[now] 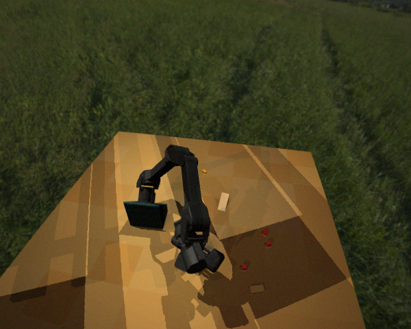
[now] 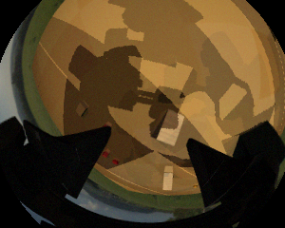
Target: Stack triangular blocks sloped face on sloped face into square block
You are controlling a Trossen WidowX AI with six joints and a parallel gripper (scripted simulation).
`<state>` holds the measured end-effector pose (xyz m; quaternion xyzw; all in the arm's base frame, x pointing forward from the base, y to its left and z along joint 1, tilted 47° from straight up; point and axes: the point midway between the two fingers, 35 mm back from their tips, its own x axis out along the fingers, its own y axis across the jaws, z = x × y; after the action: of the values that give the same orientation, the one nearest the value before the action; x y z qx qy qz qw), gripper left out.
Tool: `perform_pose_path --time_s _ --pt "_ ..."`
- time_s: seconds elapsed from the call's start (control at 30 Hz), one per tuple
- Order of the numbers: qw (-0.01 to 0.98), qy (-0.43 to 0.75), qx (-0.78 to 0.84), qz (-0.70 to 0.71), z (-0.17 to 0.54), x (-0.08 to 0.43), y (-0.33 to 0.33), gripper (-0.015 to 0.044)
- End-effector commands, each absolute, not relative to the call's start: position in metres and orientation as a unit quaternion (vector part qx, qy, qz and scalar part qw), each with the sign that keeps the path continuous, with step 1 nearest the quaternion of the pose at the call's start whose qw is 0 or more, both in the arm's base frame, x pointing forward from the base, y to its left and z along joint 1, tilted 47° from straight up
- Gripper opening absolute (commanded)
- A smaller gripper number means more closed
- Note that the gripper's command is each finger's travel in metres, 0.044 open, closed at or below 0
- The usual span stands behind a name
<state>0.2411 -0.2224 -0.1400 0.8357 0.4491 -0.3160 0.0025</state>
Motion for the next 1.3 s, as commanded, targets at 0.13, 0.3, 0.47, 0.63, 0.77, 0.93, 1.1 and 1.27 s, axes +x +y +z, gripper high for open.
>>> perform_pose_path --time_s 0.13,0.3,0.47,0.63,0.77,0.93,1.1,1.27 --pt "-0.209 0.397 0.876 -0.177 -0.142 0.182 -0.207 0.044" --pt "-0.209 0.397 0.876 -0.177 -0.142 0.182 -0.207 0.044" --pt "-0.209 0.397 0.876 -0.177 -0.143 0.183 -0.206 0.044" --pt "-0.209 0.396 0.876 -0.179 -0.152 0.21 -0.182 0.044" --pt "-0.209 0.396 0.876 -0.177 -0.158 0.231 -0.157 0.044" --pt "-0.211 0.399 0.876 -0.172 -0.161 0.247 -0.135 0.044" --pt "-0.211 0.399 0.876 -0.172 -0.161 0.247 -0.135 0.044" --pt "-0.211 0.399 0.876 -0.172 -0.161 0.248 -0.135 0.044"
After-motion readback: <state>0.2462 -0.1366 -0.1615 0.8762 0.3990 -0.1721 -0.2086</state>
